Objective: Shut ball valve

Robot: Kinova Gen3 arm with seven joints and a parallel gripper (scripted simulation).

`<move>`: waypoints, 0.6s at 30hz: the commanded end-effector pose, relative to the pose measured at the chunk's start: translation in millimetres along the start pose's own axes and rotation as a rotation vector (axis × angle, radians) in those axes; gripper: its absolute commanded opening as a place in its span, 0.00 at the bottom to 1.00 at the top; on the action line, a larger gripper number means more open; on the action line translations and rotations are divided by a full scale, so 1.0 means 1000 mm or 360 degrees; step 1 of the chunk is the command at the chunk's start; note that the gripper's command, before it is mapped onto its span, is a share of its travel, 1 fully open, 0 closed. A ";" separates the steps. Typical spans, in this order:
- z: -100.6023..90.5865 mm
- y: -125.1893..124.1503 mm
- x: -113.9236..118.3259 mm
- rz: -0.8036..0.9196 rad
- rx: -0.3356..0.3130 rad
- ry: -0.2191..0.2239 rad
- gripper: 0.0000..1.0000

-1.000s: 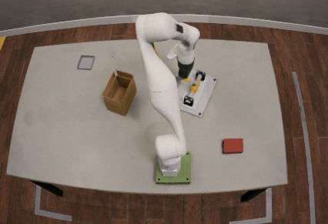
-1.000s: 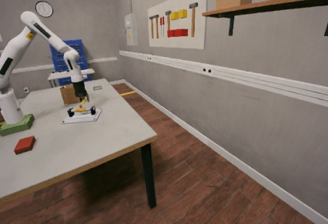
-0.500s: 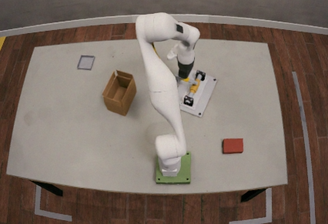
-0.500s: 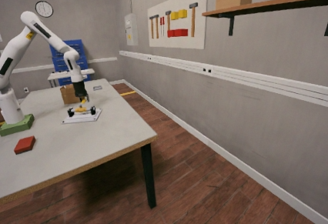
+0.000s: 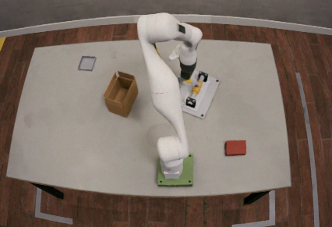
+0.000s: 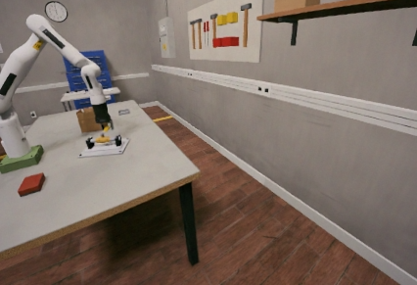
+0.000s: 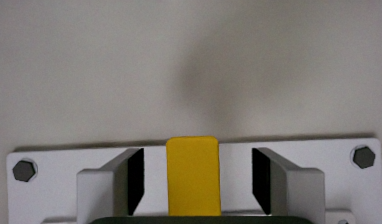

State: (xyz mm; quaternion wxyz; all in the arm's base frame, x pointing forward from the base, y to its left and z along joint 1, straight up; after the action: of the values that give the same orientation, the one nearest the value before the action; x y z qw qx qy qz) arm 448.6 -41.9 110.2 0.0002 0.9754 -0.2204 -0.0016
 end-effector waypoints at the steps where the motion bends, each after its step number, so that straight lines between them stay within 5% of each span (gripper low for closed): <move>1: -0.001 0.000 0.000 0.0000 0.0001 0.0003 1.00; 18: -0.018 0.000 0.000 0.0000 0.0001 0.0003 1.00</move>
State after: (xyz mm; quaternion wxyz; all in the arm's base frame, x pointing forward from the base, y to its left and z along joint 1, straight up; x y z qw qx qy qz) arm 448.6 -41.8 123.8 0.0002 0.9754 -0.2204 -0.0017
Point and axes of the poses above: the point where the finger pads meet when closed, its own z axis out along the fingers, its own x axis across the jaws, y = z × x, the point moved 6 cm from there along -z, back along the fingers
